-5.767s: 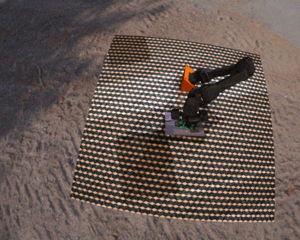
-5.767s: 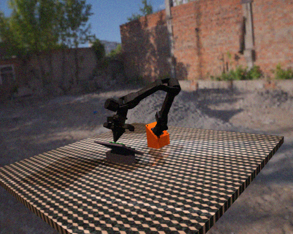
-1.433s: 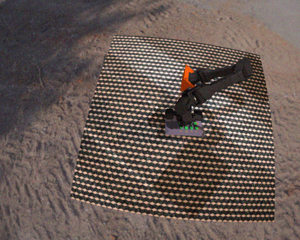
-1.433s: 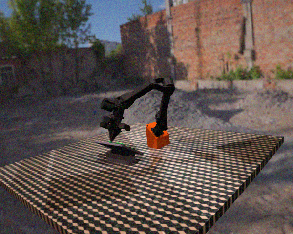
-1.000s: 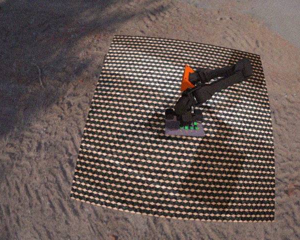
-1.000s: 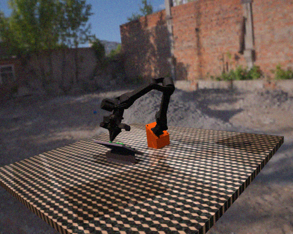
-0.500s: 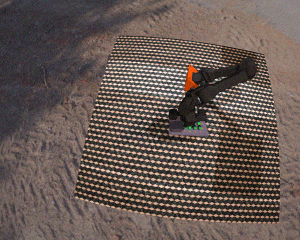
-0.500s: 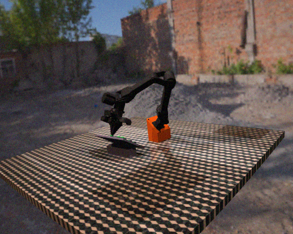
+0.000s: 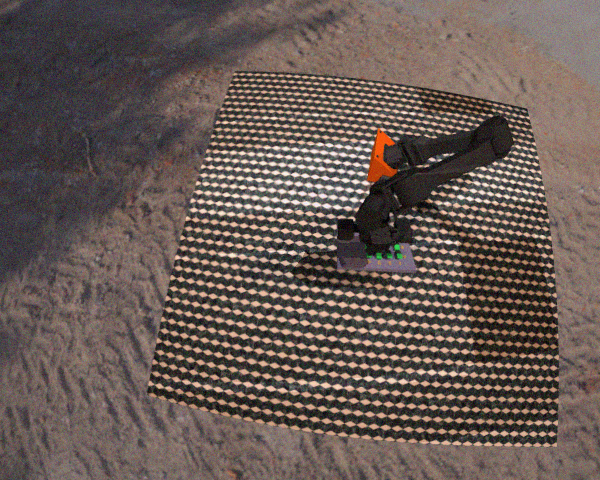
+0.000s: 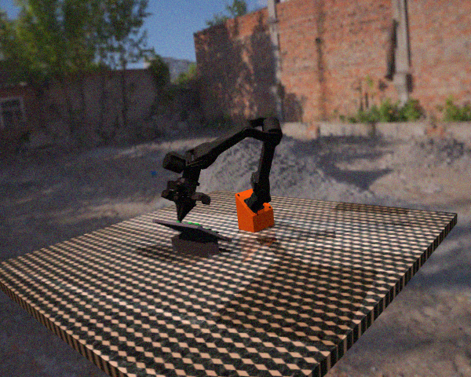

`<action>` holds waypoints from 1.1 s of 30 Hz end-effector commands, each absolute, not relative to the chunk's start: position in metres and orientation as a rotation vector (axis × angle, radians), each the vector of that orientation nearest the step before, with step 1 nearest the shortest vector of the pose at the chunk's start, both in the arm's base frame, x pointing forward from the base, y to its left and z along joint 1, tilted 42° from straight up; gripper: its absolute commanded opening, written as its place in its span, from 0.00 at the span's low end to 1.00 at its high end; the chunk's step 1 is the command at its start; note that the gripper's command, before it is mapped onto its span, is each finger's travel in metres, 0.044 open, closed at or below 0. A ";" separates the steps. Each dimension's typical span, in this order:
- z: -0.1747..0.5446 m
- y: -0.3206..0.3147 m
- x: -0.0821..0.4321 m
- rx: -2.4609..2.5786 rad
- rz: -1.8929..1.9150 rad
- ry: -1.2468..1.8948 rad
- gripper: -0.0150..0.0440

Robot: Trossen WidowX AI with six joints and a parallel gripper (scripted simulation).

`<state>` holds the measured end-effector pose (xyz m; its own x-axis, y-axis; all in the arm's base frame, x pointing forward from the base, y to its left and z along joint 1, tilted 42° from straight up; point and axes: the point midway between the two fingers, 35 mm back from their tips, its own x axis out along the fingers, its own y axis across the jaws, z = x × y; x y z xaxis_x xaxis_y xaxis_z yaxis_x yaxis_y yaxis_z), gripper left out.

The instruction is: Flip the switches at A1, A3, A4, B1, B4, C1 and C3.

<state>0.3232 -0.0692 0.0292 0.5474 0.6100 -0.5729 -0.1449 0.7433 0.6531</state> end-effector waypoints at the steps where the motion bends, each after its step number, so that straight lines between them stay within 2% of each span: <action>1: 0.027 -0.069 0.323 0.594 0.474 0.895 0.25; 17: 0.029 -0.070 0.323 0.589 0.478 0.888 0.25; 23: 0.062 -0.107 0.286 0.598 0.463 0.874 0.25; 33: 0.074 -0.083 0.269 0.604 0.453 0.881 0.25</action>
<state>0.2805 -0.0990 0.0646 0.5621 0.5953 -0.5741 -0.1256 0.7476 0.6522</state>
